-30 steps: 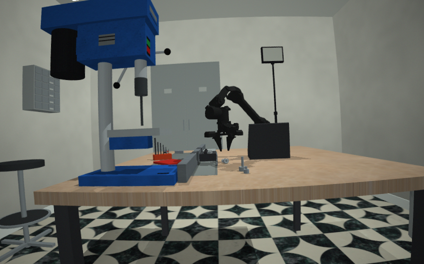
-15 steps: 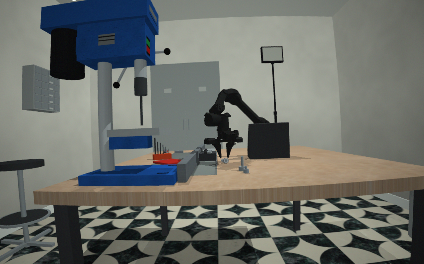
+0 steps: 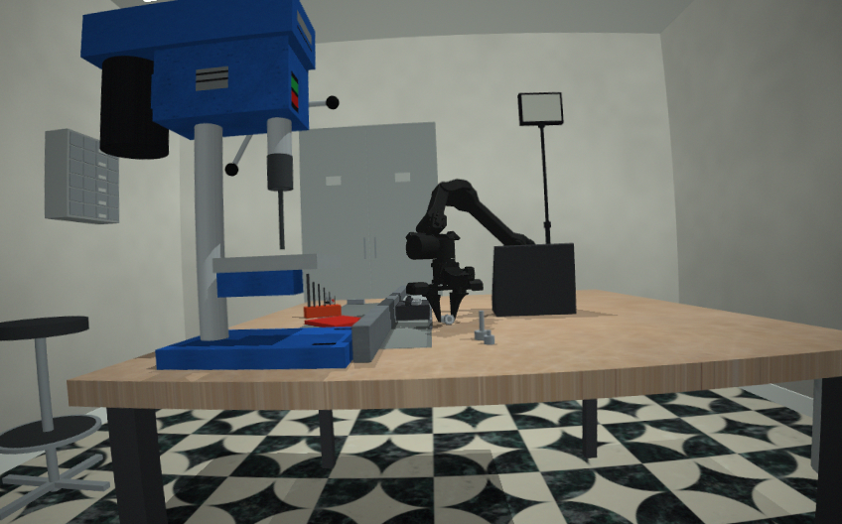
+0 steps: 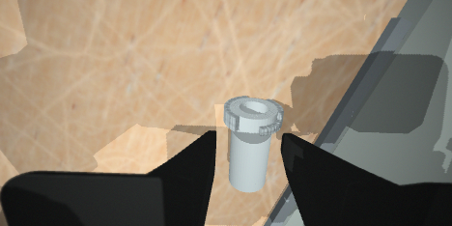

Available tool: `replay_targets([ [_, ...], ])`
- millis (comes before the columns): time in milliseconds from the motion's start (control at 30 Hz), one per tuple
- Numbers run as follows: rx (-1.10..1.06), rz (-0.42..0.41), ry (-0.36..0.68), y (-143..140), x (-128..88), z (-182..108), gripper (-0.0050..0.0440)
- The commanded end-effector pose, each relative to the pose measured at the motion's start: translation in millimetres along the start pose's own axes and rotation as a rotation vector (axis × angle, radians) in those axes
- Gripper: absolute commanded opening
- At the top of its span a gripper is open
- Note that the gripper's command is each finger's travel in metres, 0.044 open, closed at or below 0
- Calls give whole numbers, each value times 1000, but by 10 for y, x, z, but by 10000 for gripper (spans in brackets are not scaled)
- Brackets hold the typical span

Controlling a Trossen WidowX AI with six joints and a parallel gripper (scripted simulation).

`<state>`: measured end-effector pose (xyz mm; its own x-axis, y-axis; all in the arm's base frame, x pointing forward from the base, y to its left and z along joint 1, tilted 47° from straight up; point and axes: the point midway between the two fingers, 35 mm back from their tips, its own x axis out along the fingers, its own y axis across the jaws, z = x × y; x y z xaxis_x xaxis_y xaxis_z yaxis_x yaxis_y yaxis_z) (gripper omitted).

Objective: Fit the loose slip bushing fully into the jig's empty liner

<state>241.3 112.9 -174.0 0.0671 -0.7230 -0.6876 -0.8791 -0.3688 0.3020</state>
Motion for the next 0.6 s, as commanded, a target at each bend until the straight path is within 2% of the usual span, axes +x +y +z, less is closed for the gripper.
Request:
replay_targets([
  [0, 8, -19, -7, -47, -46, -15, 138],
  [333, 8, -19, -7, -47, -46, -15, 122],
  [567, 8, -19, -7, -47, -46, -15, 75],
])
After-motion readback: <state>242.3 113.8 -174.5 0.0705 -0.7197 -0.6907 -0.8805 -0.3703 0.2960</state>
